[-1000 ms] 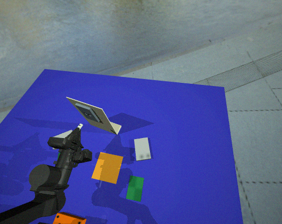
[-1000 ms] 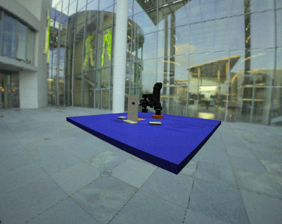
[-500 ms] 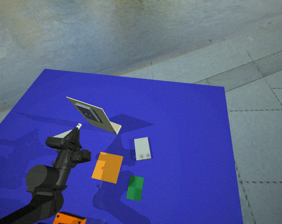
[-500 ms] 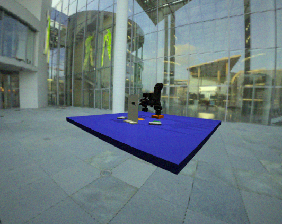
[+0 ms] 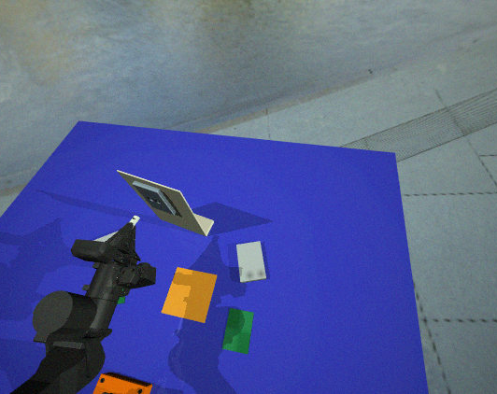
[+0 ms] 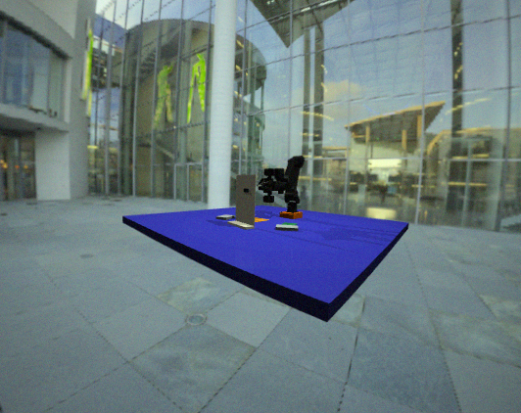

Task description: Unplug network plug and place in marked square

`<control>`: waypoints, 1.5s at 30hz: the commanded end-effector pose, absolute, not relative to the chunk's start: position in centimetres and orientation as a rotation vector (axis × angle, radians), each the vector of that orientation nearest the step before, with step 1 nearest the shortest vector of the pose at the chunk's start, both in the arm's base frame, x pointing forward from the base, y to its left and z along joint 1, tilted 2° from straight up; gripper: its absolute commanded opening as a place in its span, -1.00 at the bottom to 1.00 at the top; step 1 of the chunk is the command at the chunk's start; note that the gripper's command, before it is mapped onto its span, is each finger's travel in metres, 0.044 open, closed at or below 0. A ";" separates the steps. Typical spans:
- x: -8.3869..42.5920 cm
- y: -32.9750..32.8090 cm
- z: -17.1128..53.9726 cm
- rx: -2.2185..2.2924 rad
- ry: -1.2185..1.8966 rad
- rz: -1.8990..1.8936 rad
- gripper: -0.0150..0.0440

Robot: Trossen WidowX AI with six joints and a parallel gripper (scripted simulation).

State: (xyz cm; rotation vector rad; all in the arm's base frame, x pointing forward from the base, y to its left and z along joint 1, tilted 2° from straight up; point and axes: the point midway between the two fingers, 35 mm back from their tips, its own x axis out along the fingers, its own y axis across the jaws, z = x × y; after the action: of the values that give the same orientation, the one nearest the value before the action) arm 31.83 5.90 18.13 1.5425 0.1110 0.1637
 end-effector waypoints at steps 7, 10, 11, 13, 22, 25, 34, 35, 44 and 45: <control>31.2 5.7 19.7 1.543 0.107 0.163 -0.49; 31.0 5.7 20.1 1.543 0.107 0.162 -0.49; 30.9 5.7 20.2 1.543 0.108 0.162 -0.49; 30.7 5.6 20.5 1.543 0.108 0.161 -0.49; 30.3 5.4 20.9 1.542 0.115 0.145 -0.49; 30.6 4.7 20.0 1.540 0.144 0.080 -0.49; 31.2 2.4 17.0 1.533 0.234 -0.128 -0.49; 31.2 2.1 16.7 1.532 0.244 -0.151 -0.49; 30.7 -0.2 13.8 1.527 0.334 -0.360 -0.49; 30.6 -0.5 13.6 1.526 0.344 -0.383 -0.49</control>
State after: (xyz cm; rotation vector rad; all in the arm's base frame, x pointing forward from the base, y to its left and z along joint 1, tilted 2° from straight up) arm 30.86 0.54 14.50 1.5253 0.3134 -0.2962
